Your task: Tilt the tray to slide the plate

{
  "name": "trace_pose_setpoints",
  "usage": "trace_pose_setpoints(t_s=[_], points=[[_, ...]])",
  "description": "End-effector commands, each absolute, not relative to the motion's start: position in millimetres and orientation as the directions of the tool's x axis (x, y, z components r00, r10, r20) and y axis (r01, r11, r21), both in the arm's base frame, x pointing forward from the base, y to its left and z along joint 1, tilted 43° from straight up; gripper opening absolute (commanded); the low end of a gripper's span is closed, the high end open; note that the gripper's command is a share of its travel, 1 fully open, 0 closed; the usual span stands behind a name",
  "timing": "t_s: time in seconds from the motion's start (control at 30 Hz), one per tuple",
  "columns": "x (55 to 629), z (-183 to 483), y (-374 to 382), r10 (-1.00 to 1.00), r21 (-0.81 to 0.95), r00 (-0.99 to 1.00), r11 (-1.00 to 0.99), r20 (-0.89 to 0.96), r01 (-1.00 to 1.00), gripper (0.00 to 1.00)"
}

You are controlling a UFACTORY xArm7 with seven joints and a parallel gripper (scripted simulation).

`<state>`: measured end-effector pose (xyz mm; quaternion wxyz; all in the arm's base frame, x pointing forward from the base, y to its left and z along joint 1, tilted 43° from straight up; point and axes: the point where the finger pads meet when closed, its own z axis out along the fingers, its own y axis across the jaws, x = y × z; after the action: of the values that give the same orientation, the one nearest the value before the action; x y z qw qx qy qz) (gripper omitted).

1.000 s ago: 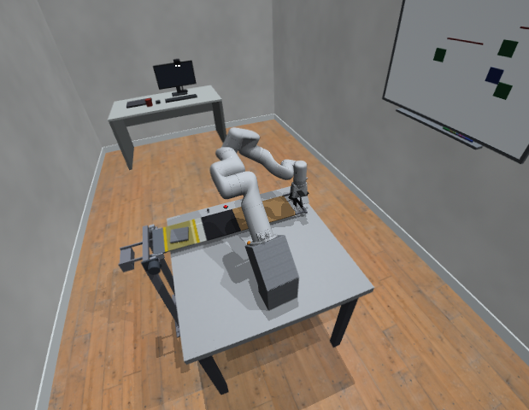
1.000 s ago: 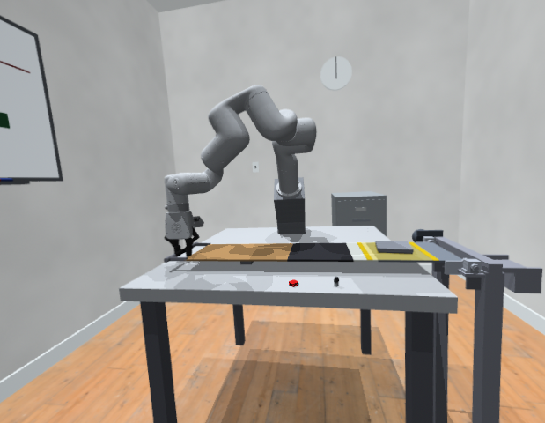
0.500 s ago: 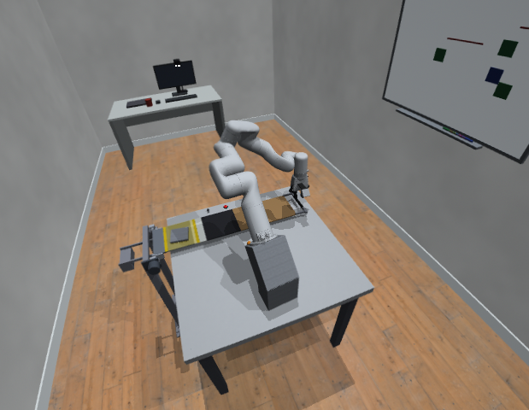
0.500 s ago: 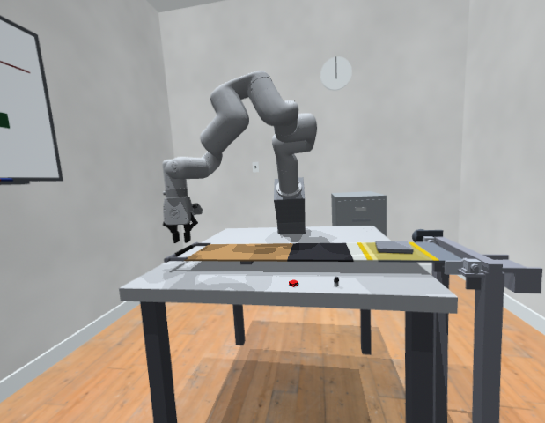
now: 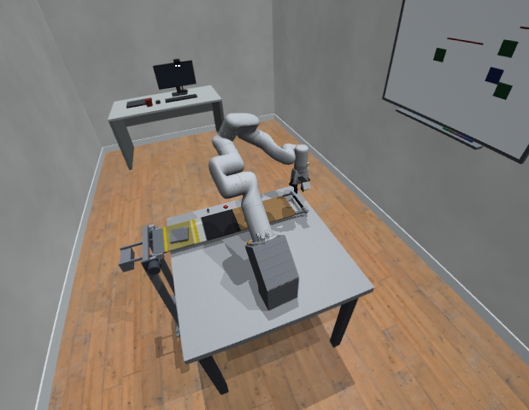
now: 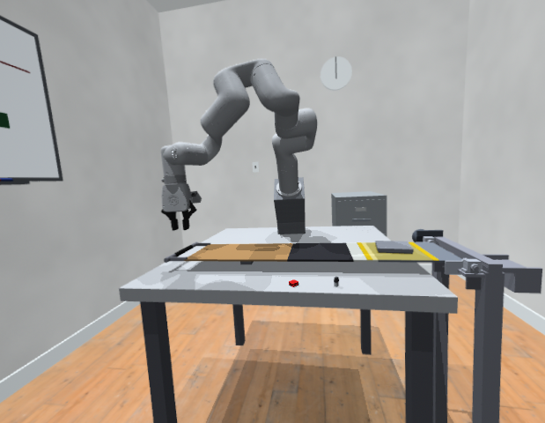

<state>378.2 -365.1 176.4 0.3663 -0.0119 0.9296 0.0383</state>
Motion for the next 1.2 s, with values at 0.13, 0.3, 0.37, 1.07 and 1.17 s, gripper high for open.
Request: trace_pose_setpoints(t_s=[0.13,0.3,0.37,1.07,1.17], points=[[372.6,183.7,-366.4,0.006,0.057,-0.732,0.997,-0.681,-0.044,0.4],[372.6,183.7,-366.4,0.006,0.057,-0.732,0.997,-0.681,-0.044,1.0],[372.6,183.7,-366.4,0.006,0.057,-0.732,0.997,-0.681,-0.044,1.0],[372.6,183.7,-366.4,0.006,0.057,-0.732,0.997,-0.681,-0.044,1.0],[372.6,183.7,-366.4,0.006,0.057,-0.732,0.997,-0.681,-0.044,1.0]])
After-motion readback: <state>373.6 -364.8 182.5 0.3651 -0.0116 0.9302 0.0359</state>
